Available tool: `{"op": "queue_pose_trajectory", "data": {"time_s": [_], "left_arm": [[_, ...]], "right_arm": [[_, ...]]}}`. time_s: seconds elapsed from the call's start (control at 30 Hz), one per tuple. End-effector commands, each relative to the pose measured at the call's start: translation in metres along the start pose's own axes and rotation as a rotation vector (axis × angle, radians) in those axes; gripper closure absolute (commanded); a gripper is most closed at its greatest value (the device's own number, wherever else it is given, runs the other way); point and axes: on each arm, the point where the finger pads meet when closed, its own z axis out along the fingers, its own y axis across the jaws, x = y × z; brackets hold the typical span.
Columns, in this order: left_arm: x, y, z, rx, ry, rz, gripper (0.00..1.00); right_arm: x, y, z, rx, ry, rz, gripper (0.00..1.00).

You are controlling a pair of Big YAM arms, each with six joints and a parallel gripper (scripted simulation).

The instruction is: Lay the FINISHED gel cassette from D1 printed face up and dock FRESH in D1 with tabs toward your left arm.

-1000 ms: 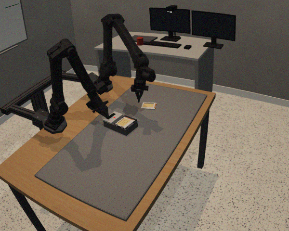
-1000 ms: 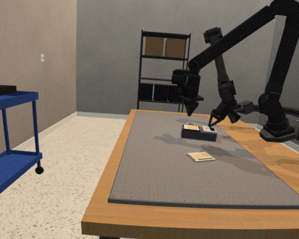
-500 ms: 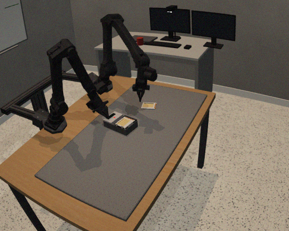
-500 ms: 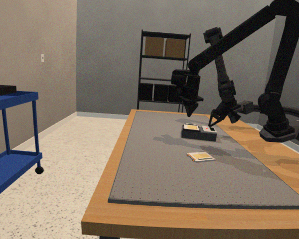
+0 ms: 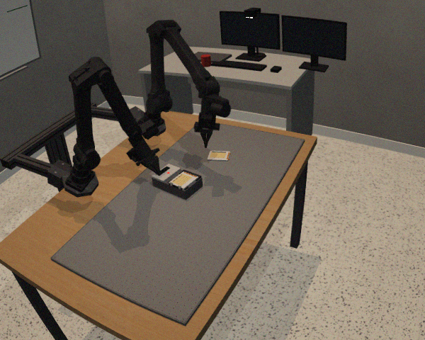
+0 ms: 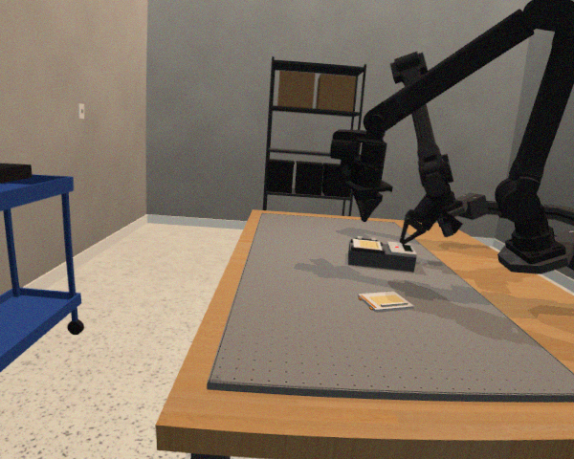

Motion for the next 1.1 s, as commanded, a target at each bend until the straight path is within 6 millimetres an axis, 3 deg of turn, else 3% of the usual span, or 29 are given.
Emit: {"op": "queue_pose_trajectory", "data": {"time_s": [0.0, 0.07, 0.47, 1.07], "left_arm": [[-0.004, 0.001, -0.007, -0.011, -0.018, 0.035, 1.00], [-0.004, 0.001, -0.007, -0.011, -0.018, 0.035, 1.00], [-0.046, -0.033, 0.018, 0.033, -0.086, 0.417, 1.00], [-0.090, -0.084, 0.047, 0.060, -0.123, 0.610, 1.00]], "right_arm": [[-0.040, 0.046, 0.019, -0.091, -0.078, -0.088, 1.00], [-0.040, 0.046, 0.019, -0.091, -0.078, -0.088, 1.00], [-0.040, 0.046, 0.019, -0.091, -0.078, -0.088, 1.00], [-0.040, 0.046, 0.019, -0.091, -0.078, -0.088, 1.00]]}}
